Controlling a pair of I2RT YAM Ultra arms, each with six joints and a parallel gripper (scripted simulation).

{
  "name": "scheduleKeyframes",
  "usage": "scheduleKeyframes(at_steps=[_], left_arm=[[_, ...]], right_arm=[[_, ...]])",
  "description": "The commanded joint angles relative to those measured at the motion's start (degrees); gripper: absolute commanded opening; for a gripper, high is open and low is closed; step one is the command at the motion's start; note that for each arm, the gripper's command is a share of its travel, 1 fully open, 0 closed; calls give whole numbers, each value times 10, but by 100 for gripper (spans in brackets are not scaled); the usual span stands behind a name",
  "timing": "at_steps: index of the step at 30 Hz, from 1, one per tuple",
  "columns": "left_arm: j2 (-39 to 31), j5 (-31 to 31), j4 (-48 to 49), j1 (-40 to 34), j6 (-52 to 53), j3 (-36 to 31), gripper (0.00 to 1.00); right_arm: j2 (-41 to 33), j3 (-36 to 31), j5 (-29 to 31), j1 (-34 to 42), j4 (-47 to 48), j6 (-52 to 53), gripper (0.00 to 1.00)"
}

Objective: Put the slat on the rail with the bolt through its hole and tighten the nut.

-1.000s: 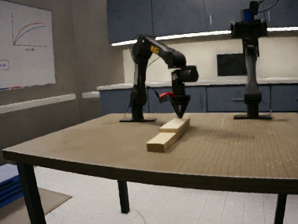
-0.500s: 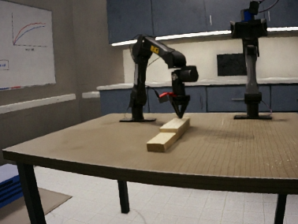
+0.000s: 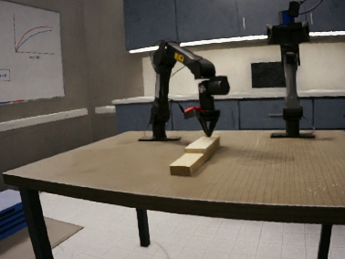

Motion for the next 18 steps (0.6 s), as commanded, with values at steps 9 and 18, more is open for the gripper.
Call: scheduleKeyframes(at_steps=[9, 18], left_arm=[[-1, 0, 3, 0, 0, 3, 100], [-1, 0, 3, 0, 0, 3, 100]], right_arm=[[11, 11, 2, 0, -4, 3, 12], [10, 12, 2, 0, -6, 3, 12]])
